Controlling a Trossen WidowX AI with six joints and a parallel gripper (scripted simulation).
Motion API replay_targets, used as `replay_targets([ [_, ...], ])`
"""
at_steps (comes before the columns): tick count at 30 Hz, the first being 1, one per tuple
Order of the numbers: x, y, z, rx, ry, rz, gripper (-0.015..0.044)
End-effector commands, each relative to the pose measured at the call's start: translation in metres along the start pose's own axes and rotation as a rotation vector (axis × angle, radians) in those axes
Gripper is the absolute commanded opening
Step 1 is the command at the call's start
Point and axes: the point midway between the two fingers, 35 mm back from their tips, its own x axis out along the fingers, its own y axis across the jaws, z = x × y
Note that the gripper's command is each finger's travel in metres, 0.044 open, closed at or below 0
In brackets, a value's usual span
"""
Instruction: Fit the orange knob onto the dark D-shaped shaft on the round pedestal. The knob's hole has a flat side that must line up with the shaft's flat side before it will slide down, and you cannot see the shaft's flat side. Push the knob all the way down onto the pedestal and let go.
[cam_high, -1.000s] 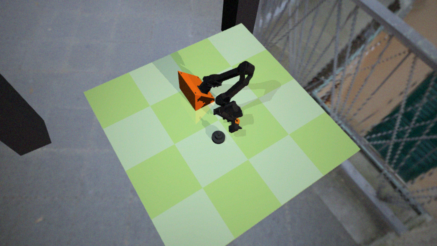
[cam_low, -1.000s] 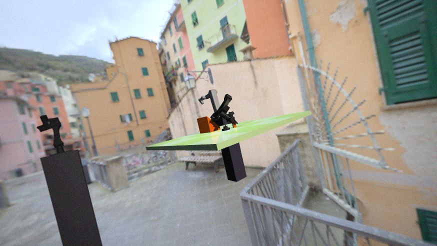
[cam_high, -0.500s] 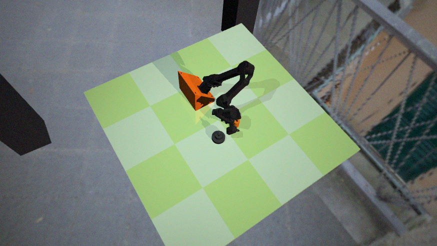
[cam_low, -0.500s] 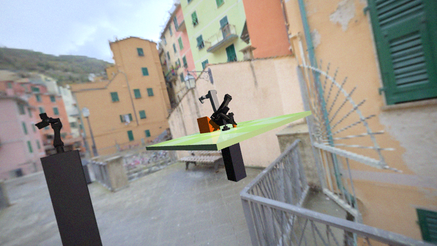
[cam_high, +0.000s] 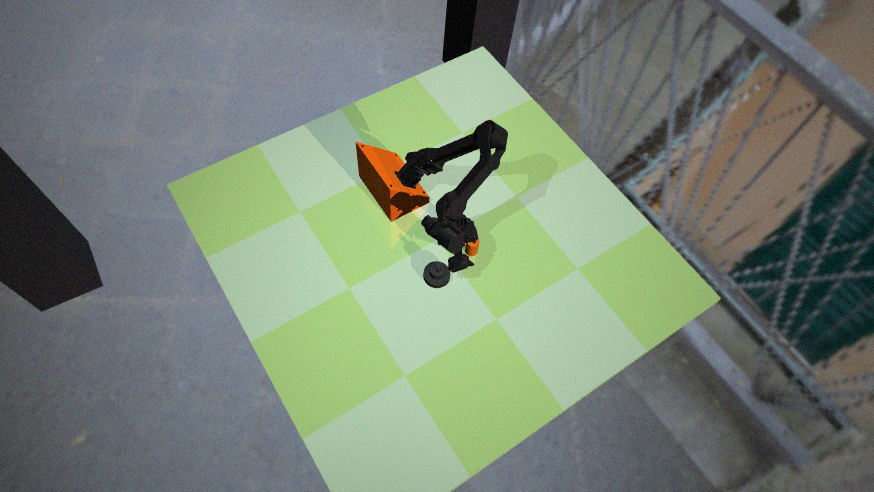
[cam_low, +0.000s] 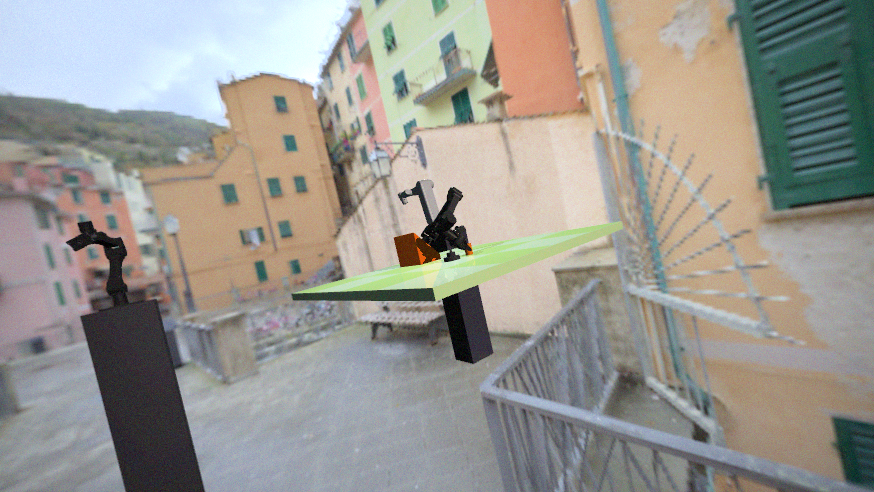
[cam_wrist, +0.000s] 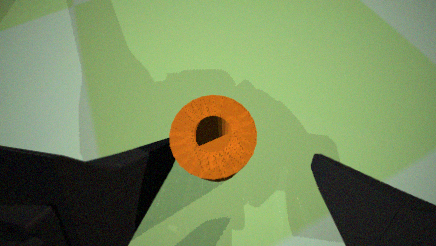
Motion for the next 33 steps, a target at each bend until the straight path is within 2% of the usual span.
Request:
replay_targets([
  [1,-0.021,-0.006,0.022,-0.108,-0.005,-0.001,0.0440],
  [16,-0.042,0.006,0.059,-0.127,-0.043,-0.003,0.0440],
  [23,-0.049,0.018,0.077,-0.031,-0.064,0.005,0.0440],
  [33,-0.050,0.019,0.079,-0.020,-0.066,0.006,0.0440],
])
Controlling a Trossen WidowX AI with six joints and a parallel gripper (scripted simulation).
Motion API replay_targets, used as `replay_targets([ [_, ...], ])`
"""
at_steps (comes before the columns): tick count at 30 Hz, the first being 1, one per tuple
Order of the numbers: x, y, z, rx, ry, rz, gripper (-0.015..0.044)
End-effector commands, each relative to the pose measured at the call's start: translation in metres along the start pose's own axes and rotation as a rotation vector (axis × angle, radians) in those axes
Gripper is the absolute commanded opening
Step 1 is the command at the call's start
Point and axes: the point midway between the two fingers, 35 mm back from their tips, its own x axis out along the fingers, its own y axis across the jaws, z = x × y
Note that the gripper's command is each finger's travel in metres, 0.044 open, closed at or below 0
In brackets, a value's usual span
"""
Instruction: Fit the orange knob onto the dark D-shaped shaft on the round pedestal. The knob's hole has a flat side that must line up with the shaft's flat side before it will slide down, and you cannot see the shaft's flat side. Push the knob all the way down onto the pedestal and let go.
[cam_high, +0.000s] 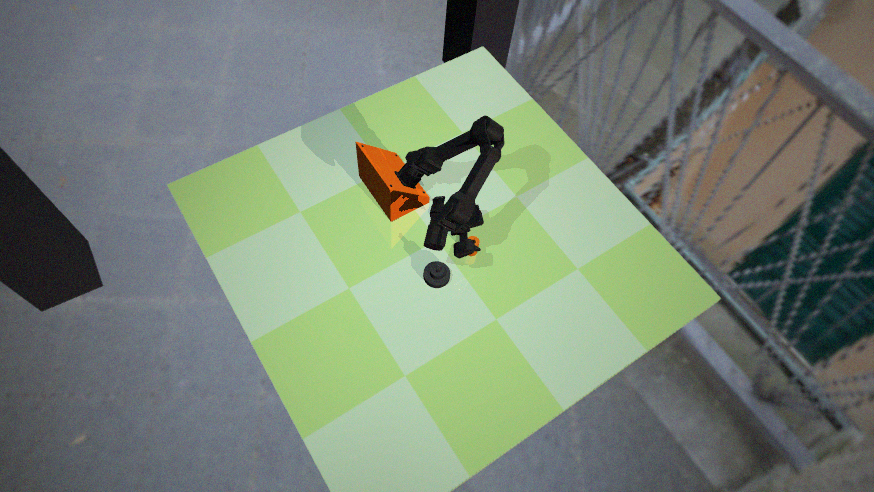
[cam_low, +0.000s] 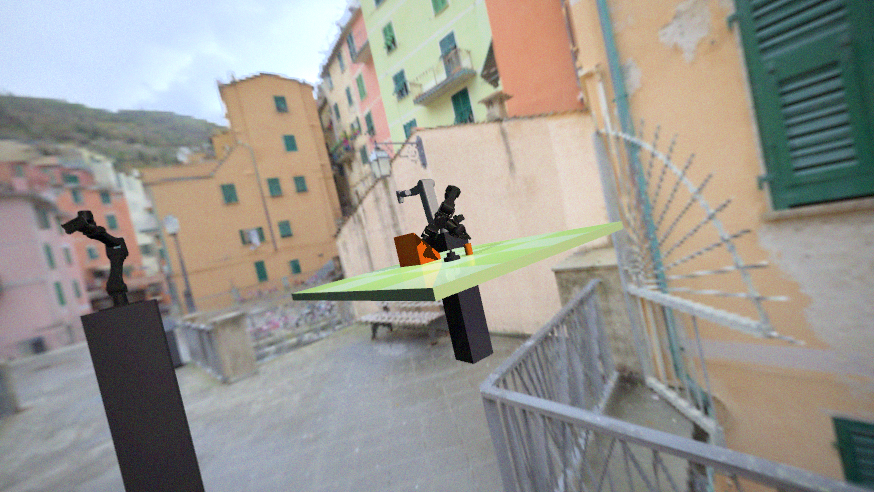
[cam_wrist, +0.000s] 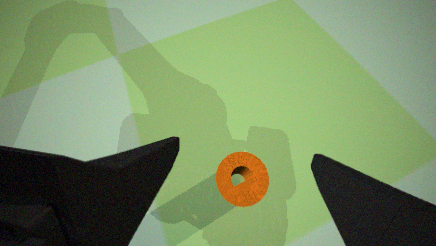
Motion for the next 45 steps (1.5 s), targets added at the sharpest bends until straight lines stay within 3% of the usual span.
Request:
replay_targets([
  [1,-0.012,0.000,0.032,-0.023,-0.036,-0.016,0.0440],
  [10,-0.011,0.002,0.032,-0.022,0.020,0.015,0.0440],
  [14,-0.015,0.008,0.031,-0.012,0.396,0.093,0.0440],
  [18,-0.031,0.000,0.041,-0.011,0.722,-0.005,0.0440],
  [33,-0.032,-0.001,0.041,0.004,0.737,-0.019,0.0440],
  [45,-0.031,-0.001,0.040,0.957,0.664,-0.386,0.0440],
])
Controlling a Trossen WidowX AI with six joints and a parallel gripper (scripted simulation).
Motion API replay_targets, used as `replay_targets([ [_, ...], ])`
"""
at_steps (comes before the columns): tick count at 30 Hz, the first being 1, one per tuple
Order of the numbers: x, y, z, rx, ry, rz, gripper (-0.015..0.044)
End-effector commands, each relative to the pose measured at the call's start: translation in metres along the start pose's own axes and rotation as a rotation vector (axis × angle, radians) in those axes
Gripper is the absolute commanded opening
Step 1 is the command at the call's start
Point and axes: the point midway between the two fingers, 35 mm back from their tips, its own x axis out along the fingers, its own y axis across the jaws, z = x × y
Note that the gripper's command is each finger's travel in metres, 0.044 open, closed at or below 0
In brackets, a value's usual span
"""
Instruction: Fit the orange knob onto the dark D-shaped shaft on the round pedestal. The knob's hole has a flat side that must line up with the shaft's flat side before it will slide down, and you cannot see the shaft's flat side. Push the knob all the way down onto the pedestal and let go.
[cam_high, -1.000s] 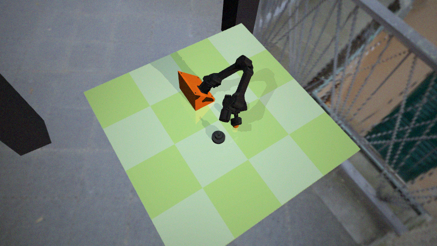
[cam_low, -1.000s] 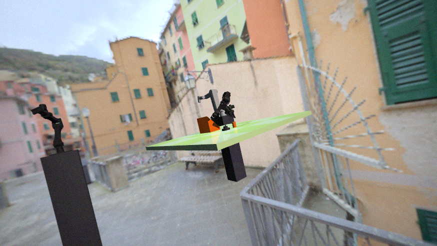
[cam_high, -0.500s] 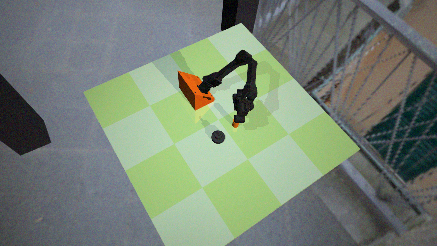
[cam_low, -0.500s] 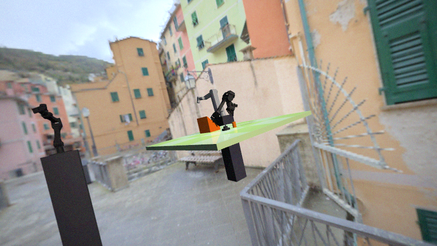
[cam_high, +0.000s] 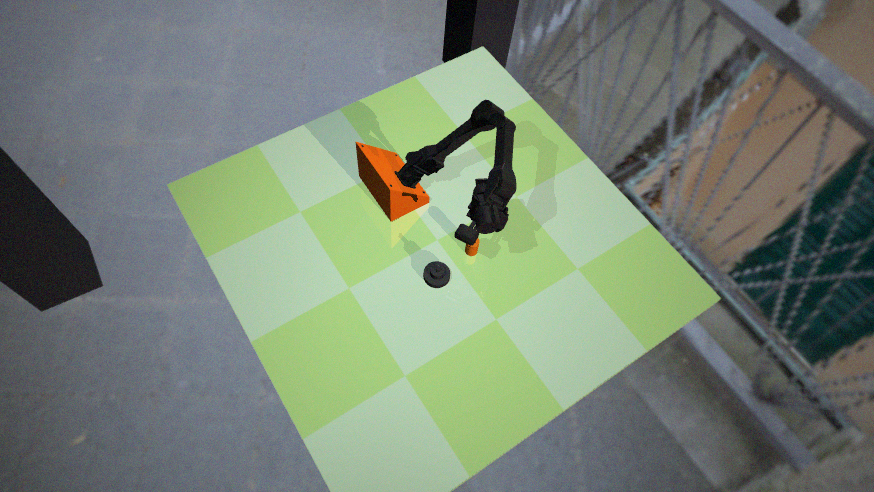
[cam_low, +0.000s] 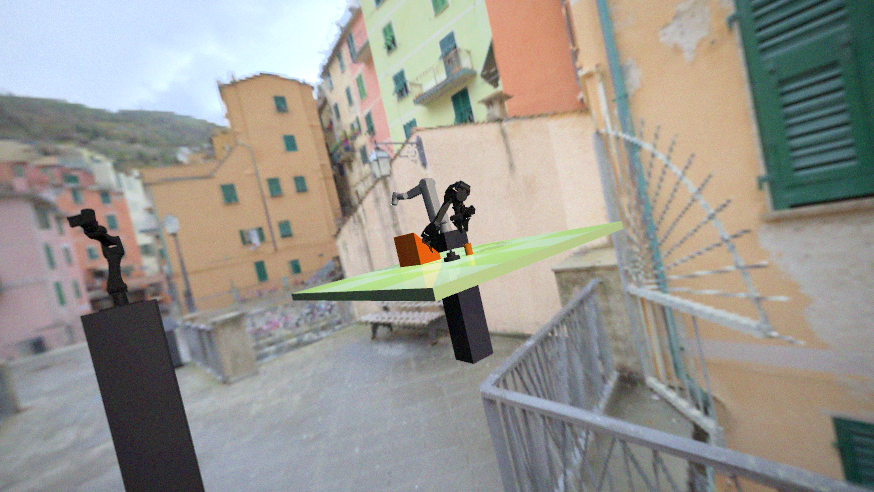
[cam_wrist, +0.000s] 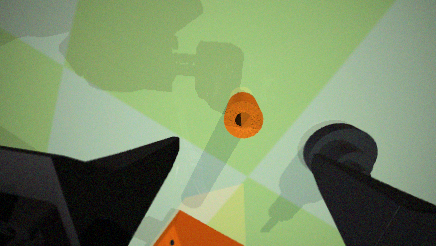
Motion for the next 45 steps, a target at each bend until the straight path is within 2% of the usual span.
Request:
replay_targets([
  [1,0.000,-0.001,0.001,0.471,-0.002,-0.007,0.0440],
  [14,0.000,-0.001,0.001,0.471,-0.002,-0.007,0.0440],
  [19,0.033,-0.001,0.001,0.471,-0.002,-0.006,0.0440],
  [45,0.073,-0.002,0.002,0.471,-0.003,-0.007,0.0440],
])
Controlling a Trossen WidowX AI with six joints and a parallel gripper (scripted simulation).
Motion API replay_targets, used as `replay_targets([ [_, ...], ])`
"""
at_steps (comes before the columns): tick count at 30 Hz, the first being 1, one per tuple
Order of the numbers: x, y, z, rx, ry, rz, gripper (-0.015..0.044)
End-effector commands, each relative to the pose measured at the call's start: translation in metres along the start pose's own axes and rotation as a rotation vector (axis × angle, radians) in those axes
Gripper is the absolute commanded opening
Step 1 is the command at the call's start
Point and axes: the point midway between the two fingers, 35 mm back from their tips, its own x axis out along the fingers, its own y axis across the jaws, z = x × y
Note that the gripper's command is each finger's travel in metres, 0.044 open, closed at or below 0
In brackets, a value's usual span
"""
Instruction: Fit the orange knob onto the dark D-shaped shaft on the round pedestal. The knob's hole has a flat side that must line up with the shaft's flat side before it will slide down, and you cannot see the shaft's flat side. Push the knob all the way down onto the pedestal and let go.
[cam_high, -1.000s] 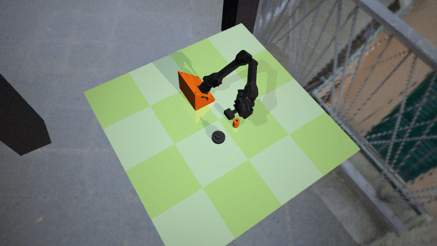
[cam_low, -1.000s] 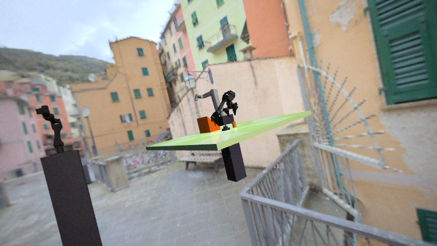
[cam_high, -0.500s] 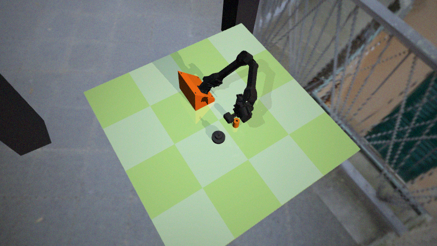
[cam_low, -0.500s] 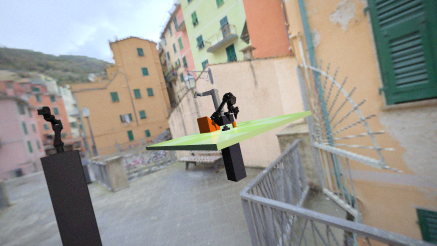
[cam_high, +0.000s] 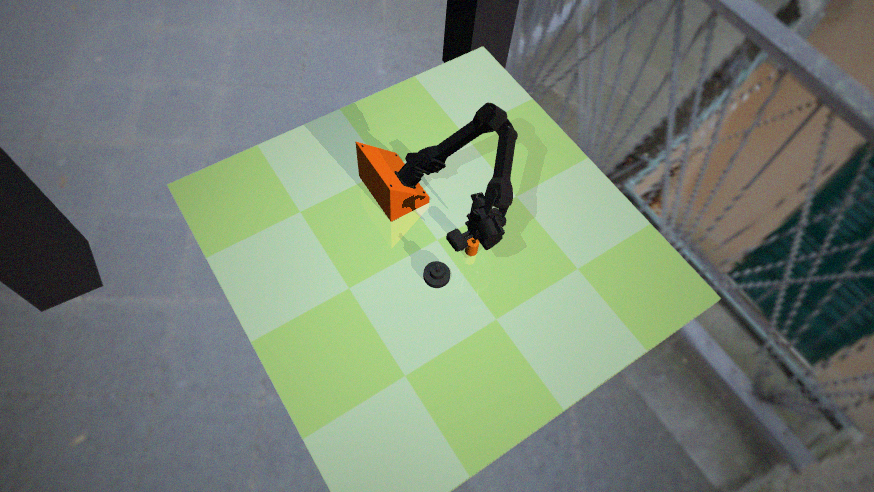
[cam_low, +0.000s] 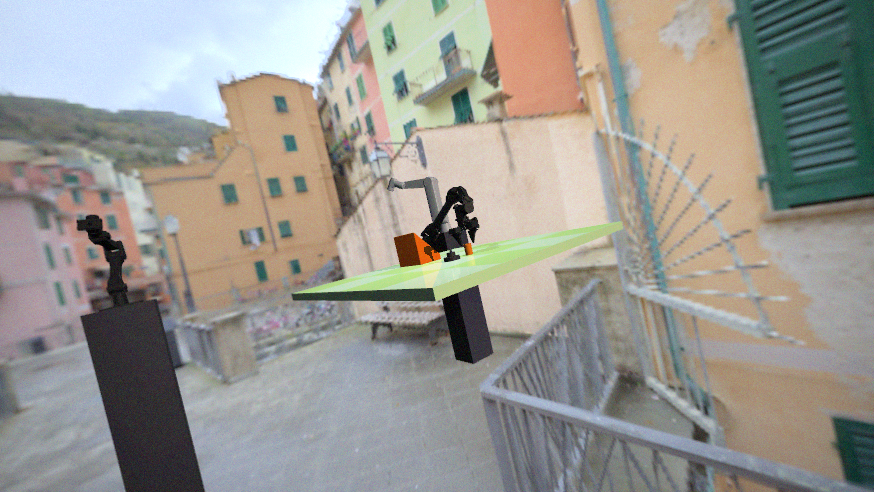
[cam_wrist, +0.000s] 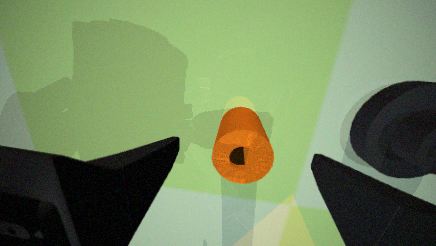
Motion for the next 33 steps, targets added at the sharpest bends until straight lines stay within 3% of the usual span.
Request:
replay_targets([
  [1,0.008,0.000,-0.002,0.011,0.003,0.004,0.0440],
  [28,0.048,0.001,-0.004,0.011,0.003,0.009,0.0440],
  [33,0.048,0.001,-0.004,0.011,0.003,0.009,0.0309],
])
